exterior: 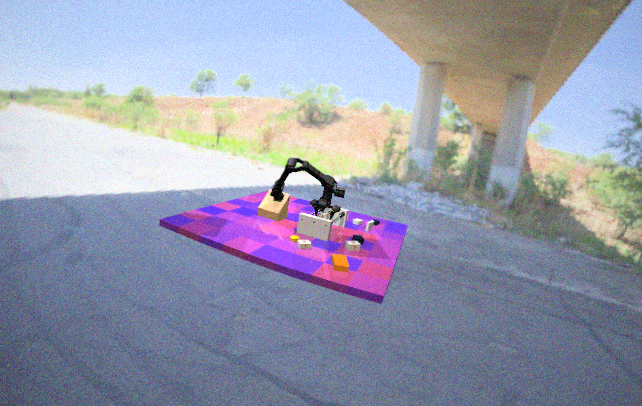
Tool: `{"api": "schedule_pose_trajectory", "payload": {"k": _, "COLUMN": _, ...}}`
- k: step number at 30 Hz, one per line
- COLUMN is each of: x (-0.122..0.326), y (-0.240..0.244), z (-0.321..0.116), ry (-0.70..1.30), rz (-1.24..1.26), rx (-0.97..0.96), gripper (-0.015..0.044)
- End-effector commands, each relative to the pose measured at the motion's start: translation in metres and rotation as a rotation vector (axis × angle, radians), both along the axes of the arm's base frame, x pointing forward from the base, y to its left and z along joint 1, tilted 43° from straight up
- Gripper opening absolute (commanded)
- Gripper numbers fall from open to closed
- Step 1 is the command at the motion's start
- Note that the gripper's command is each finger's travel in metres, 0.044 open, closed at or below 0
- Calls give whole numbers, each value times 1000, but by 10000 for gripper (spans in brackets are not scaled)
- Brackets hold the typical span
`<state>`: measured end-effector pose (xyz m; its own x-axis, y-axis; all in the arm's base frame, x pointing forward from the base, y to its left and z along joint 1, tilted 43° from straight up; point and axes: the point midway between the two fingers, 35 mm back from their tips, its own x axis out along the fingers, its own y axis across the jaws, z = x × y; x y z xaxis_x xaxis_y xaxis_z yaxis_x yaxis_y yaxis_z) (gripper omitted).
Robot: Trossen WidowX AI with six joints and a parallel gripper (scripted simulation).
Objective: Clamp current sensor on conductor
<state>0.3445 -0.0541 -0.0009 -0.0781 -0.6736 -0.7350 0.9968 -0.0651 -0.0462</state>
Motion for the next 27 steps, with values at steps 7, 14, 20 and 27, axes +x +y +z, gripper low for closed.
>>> {"api": "schedule_pose_trajectory", "payload": {"k": 7, "x": -2, "y": -11, "z": -12, "ry": 8, "rz": 3, "rx": -4, "gripper": 440}}
{"api": "schedule_pose_trajectory", "payload": {"k": 14, "x": -3, "y": -19, "z": -20, "ry": 8, "rz": 3, "rx": -5, "gripper": 440}}
{"api": "schedule_pose_trajectory", "payload": {"k": 20, "x": -2, "y": -17, "z": -17, "ry": 0, "rz": -2, "rx": -1, "gripper": 413}}
{"api": "schedule_pose_trajectory", "payload": {"k": 27, "x": -2, "y": -17, "z": -17, "ry": 0, "rz": -2, "rx": -1, "gripper": 367}}
